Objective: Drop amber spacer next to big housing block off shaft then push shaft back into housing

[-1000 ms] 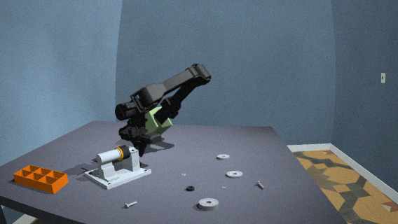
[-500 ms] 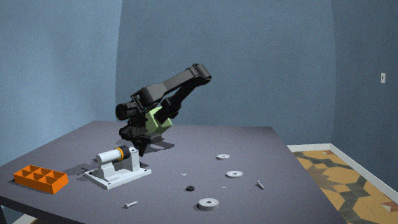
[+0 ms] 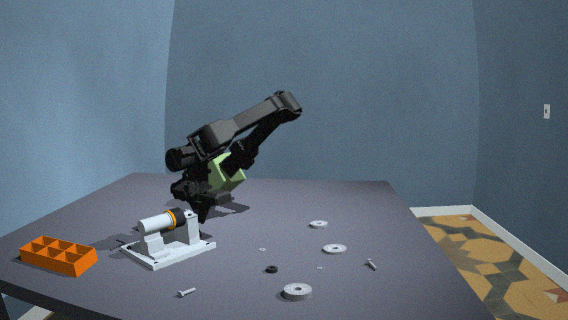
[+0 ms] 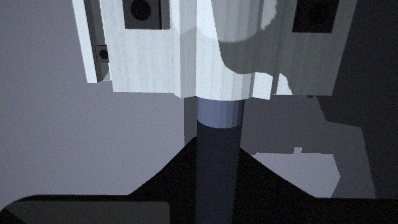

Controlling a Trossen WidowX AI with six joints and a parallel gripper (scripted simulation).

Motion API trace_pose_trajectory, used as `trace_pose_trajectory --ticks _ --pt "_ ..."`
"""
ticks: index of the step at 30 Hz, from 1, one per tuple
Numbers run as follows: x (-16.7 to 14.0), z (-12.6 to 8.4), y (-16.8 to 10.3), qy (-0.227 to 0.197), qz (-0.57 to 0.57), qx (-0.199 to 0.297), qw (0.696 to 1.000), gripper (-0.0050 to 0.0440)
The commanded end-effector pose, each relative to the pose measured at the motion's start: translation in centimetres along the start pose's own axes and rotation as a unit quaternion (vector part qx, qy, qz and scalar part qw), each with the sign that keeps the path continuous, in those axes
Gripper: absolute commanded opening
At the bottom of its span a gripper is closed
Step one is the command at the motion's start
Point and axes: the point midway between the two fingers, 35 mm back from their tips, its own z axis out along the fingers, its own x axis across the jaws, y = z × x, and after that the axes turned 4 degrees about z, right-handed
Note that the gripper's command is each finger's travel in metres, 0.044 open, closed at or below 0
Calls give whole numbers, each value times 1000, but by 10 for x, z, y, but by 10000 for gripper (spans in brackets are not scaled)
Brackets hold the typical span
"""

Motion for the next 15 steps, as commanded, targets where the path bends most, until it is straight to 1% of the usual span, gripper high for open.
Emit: trace_pose_trajectory --ticks 1,15 --pt "5 -6 0 0 -7 -10 1000 -50" --pt "6 -6 -1 0 -8 -10 1000 -50"
